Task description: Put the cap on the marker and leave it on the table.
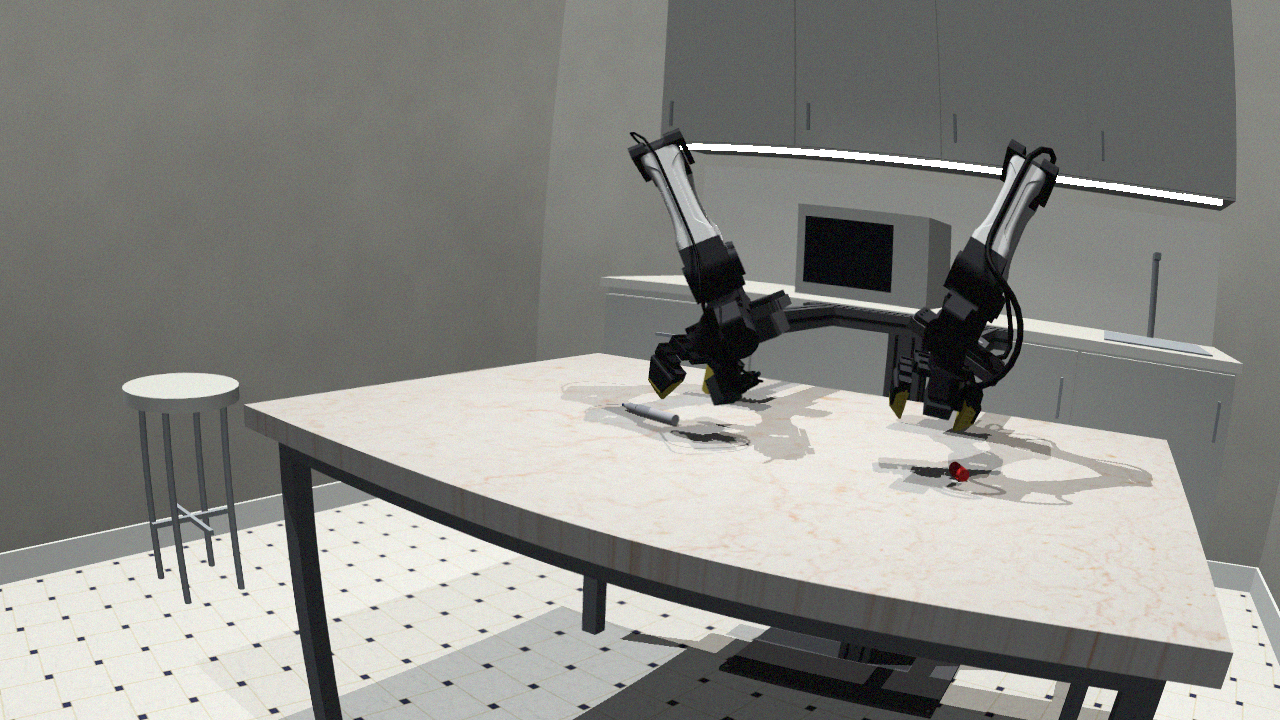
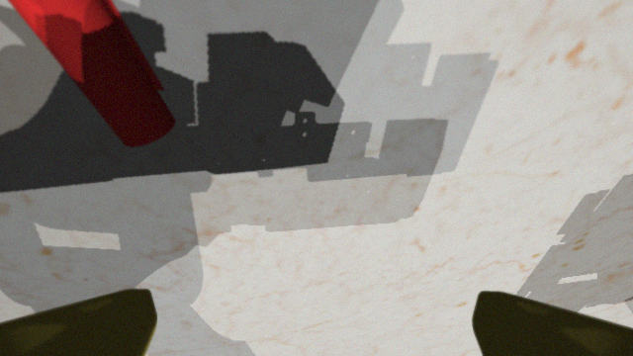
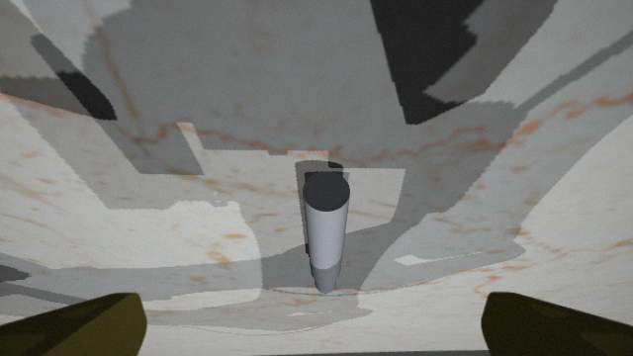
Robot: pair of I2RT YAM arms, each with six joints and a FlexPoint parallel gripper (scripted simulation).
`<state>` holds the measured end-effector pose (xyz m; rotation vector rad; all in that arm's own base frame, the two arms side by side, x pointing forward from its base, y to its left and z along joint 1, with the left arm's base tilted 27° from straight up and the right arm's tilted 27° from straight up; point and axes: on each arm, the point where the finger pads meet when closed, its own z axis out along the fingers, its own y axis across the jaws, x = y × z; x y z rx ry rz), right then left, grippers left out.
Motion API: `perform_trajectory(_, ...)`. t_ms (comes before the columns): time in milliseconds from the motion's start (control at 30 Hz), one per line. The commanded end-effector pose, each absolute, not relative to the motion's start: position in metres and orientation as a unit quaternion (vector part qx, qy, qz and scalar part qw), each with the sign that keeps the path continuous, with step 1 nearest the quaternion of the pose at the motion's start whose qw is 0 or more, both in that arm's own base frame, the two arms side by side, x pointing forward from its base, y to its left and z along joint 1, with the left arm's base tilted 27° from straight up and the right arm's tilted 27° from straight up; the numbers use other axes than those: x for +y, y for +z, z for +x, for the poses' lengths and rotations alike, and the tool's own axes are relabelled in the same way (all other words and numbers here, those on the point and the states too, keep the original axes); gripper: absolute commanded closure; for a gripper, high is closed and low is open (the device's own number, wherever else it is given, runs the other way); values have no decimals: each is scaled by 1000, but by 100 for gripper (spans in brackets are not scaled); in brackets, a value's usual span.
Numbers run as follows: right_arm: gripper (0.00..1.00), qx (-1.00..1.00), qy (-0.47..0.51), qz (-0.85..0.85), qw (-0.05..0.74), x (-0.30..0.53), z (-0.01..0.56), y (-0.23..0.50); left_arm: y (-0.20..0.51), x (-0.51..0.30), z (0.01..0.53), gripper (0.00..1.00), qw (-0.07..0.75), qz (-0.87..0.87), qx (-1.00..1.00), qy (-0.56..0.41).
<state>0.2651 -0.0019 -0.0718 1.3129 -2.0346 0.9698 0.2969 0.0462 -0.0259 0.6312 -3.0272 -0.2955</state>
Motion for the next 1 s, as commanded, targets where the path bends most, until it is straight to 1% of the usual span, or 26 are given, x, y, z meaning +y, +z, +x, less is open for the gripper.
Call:
perform_trajectory(0, 0, -740, 369, 502, 253, 3, 271, -72, -28, 70, 295, 0, 72, 236, -964, -102)
perform_trajectory(133, 0, -742, 369, 501, 250, 4, 273, -70, -32, 97, 303, 0, 95, 280, -950, -104)
perform_trajectory(367, 0, -742, 369, 501, 250, 4, 273, -70, -36, 117, 311, 0, 110, 309, -939, -104)
perform_trajectory(633, 0, -746, 364, 496, 256, 2, 271, -70, -39, 131, 321, 0, 107, 324, -934, -102)
perform_trajectory(700, 22, -743, 371, 501, 242, 5, 277, -70, -34, 128, 320, 0, 110, 321, -935, -102)
perform_trajectory(767, 22, -743, 371, 501, 242, 5, 277, -70, -34, 128, 320, 0, 110, 321, -935, -102)
perform_trajectory(800, 33, -743, 371, 502, 242, 2, 277, -73, -32, 128, 319, 0, 112, 320, -935, -102)
perform_trajectory(833, 37, -742, 371, 503, 245, -2, 276, -77, -34, 127, 317, 0, 121, 319, -934, -103)
perform_trajectory(967, 37, -742, 369, 500, 253, -16, 273, -87, -22, 127, 319, 0, 136, 317, -933, -103)
